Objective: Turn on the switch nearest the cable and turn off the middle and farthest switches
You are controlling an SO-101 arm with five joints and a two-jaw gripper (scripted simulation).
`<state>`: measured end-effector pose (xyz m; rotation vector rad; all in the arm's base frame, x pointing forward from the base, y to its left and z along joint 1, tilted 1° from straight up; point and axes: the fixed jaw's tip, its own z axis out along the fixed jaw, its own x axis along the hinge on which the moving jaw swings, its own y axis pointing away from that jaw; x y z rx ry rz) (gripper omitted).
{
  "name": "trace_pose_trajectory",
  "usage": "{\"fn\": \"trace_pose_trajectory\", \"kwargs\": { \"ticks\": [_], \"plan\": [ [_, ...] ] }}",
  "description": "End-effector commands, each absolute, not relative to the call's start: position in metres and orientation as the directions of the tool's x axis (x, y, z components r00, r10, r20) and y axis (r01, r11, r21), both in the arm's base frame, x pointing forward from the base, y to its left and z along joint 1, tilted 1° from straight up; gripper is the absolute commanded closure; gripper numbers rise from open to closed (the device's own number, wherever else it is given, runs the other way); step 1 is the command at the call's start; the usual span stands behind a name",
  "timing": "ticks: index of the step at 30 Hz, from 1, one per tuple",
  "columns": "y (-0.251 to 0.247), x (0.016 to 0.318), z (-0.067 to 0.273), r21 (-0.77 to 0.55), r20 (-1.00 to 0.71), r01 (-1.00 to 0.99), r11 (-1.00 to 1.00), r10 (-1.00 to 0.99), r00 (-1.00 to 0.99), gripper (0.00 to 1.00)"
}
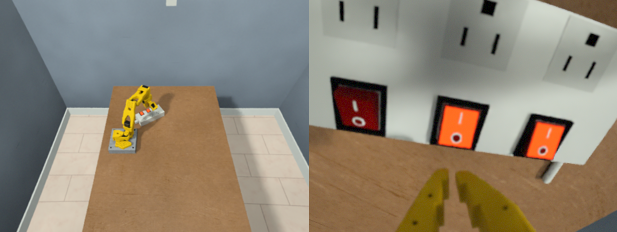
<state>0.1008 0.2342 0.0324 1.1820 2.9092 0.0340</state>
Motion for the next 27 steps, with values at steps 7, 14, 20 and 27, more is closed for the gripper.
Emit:
{"fn": "trace_pose_trajectory", "kwargs": {
  "ticks": [7,14,20,27],
  "plan": [
    [0.2349,0.0990,0.0304,0.012,0.005,0.687,0.727,0.687,-0.727,1.00],
    [0.2350,0.0990,0.0276,0.012,0.005,0.687,0.727,0.687,-0.727,1.00],
    [0.2350,0.0990,0.0256,0.012,0.005,0.686,0.727,0.686,-0.727,1.00],
    [0.2350,0.0990,0.0234,0.012,0.005,0.686,0.727,0.686,-0.727,1.00]
  ]
}}
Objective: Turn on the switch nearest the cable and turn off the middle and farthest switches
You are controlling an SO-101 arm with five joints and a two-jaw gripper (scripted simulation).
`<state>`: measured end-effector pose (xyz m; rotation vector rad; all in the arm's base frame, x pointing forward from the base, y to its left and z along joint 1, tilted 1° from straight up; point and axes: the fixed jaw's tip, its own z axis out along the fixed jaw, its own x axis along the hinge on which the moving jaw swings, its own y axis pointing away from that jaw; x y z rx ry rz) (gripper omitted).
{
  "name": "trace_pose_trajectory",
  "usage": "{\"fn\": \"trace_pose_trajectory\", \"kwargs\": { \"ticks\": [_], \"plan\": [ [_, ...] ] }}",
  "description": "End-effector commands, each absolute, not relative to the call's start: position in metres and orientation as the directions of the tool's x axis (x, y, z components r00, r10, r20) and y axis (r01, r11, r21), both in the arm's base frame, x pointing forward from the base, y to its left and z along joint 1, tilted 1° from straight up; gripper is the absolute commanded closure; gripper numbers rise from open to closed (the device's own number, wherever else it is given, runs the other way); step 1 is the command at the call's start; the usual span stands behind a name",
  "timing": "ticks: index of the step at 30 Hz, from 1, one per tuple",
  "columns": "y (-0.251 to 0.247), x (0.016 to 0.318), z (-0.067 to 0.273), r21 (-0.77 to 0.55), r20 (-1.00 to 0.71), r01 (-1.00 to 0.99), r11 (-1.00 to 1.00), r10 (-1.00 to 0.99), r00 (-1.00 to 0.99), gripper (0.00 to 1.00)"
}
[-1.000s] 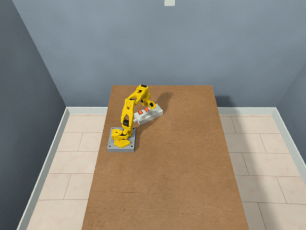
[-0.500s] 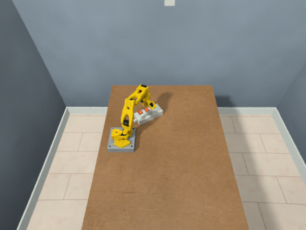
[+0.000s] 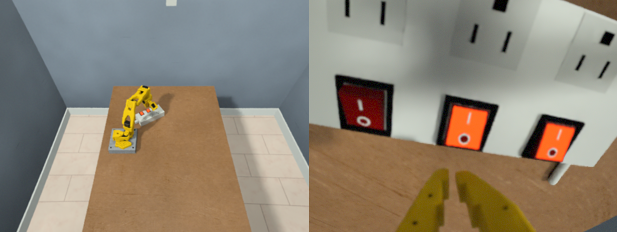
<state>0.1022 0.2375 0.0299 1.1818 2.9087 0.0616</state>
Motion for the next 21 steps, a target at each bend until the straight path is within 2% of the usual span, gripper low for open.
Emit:
{"fn": "trace_pose_trajectory", "kwargs": {
  "ticks": [1,21],
  "plan": [
    [0.2350,0.0990,0.0232,0.012,0.005,0.686,0.727,0.686,-0.727,1.00],
    [0.2302,0.0970,0.0152,0.012,0.005,0.686,0.727,0.686,-0.727,1.00]
  ]
}}
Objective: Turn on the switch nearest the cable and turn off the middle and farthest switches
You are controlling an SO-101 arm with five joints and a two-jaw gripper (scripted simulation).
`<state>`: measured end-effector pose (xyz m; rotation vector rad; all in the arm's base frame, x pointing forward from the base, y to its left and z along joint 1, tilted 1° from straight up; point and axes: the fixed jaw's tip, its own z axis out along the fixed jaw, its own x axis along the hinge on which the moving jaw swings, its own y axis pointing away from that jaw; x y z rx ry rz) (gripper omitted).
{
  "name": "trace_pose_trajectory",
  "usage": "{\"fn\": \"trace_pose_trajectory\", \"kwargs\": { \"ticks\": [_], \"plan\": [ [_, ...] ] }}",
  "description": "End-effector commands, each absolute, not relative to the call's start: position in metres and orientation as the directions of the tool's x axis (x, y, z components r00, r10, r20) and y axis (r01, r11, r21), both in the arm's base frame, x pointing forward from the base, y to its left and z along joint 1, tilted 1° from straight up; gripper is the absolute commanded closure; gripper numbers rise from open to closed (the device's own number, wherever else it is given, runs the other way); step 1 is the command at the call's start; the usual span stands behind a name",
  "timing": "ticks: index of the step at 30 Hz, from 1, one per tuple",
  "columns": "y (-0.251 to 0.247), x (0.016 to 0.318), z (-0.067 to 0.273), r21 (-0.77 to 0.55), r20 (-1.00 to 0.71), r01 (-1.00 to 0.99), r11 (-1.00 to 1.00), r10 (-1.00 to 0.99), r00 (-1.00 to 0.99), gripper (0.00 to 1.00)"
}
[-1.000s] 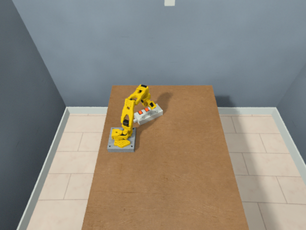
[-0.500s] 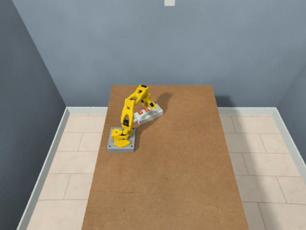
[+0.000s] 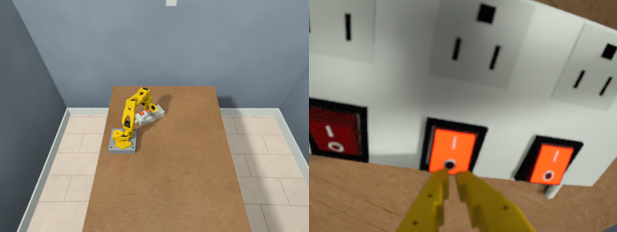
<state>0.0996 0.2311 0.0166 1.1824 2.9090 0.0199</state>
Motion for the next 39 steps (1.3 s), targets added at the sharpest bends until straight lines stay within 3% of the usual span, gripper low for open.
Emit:
{"fn": "trace_pose_trajectory", "kwargs": {
  "ticks": [1,39],
  "plan": [
    [0.2302,0.0970,0.0152,0.012,0.005,0.686,0.727,0.686,-0.727,1.00],
    [0.2321,0.0978,0.0200,0.012,0.005,0.686,0.727,0.686,-0.727,1.00]
  ]
}}
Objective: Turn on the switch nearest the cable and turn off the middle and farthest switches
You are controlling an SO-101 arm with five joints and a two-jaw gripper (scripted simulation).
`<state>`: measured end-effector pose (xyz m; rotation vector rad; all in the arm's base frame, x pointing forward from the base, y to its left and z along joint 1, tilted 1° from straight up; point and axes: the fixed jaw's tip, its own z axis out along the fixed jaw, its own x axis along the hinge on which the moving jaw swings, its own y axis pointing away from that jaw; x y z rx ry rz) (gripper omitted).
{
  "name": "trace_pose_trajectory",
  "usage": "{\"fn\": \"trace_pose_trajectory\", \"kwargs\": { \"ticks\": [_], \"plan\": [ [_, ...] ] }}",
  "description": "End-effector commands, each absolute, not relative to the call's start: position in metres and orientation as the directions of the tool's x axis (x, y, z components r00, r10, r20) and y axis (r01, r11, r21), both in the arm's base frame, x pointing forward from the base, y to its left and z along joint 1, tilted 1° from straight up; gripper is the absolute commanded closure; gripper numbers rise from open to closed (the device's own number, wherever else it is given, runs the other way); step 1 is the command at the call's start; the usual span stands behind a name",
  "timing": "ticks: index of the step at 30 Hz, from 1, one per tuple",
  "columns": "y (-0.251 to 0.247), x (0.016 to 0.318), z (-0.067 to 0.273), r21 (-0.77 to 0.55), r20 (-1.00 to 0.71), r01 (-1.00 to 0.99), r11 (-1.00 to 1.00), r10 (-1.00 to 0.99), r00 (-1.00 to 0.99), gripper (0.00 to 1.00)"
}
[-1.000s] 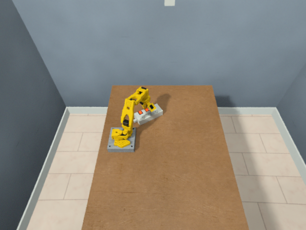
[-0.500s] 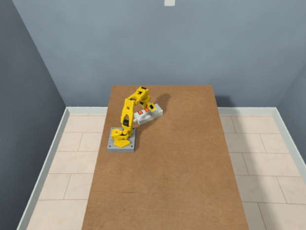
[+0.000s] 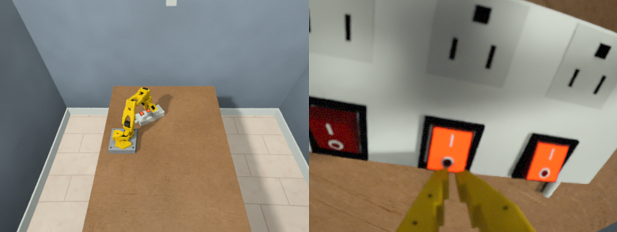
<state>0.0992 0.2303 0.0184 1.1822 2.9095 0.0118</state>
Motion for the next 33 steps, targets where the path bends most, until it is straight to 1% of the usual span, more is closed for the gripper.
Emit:
{"fn": "trace_pose_trajectory", "kwargs": {
  "ticks": [1,10,33],
  "plan": [
    [0.232,0.098,0.020,0.012,0.005,0.686,0.727,0.686,-0.727,1.00],
    [0.231,0.097,0.011,0.012,0.005,0.686,0.727,0.686,-0.727,1.00],
    [0.229,0.096,0.006,0.012,0.005,0.685,0.728,0.685,-0.728,1.00]
  ]
}}
